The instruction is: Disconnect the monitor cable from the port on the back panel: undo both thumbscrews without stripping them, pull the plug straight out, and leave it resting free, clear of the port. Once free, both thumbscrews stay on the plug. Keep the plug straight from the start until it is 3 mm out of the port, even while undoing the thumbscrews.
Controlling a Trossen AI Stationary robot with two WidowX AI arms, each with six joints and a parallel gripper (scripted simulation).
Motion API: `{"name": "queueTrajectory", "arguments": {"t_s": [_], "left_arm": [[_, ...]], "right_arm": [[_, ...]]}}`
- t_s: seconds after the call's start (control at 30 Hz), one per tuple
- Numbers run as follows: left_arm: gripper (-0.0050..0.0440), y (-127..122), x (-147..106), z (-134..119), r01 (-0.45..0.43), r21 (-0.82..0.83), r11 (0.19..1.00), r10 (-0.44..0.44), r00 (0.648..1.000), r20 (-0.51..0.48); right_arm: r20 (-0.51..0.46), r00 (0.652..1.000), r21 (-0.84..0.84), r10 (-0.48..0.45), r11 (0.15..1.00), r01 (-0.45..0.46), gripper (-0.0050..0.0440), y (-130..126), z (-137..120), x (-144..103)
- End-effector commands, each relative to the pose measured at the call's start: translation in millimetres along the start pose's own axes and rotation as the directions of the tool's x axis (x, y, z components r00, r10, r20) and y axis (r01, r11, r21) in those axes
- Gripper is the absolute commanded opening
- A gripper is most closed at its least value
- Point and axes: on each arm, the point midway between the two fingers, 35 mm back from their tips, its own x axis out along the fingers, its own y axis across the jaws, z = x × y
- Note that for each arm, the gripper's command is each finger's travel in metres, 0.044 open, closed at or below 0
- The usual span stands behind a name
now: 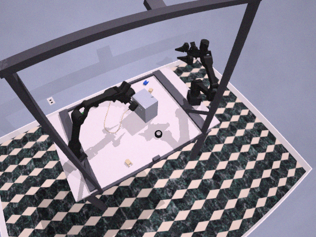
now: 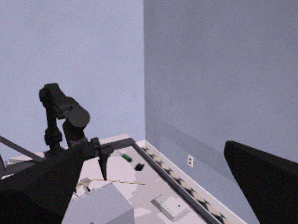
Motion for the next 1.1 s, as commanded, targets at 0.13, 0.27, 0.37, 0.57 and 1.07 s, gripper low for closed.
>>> {"name": "queueTrajectory", "arguments": {"t_s": [0.13, 0.27, 0.37, 0.57, 1.07], "left_arm": [[0.0440, 0.0, 2.8, -2.5, -0.003, -0.006, 1.000, 0.003, 1.000, 0.017], [0.0440, 0.0, 8.2, -6.2, -0.003, -0.006, 1.000, 0.003, 1.000, 0.017], [0.0440, 0.0, 10.9, -8.0, -0.003, -0.006, 1.000, 0.003, 1.000, 0.017], [0.0440, 0.0, 17.5, -12.8, -0.003, -0.006, 1.000, 0.003, 1.000, 0.017], [0.0416, -0.1, 30.8, -23.5, -0.003, -0.006, 1.000, 0.003, 1.000, 0.017]], "right_arm": [[0.001, 1.000, -0.004, 0.003, 1.000, -0.003, 0.0440, 1.3, 2.7, -0.3], [0.001, 1.000, -0.004, 0.003, 1.000, -0.003, 0.0440, 1.3, 2.7, -0.3], [0.001, 1.000, -0.004, 0.003, 1.000, -0.003, 0.0440, 1.3, 2.7, -0.3], [0.001, 1.000, -0.004, 0.003, 1.000, -0.003, 0.0440, 1.3, 2.7, -0.3], [0.001, 1.000, -0.004, 0.003, 1.000, -0.003, 0.0440, 1.3, 2.7, -0.3]]}}
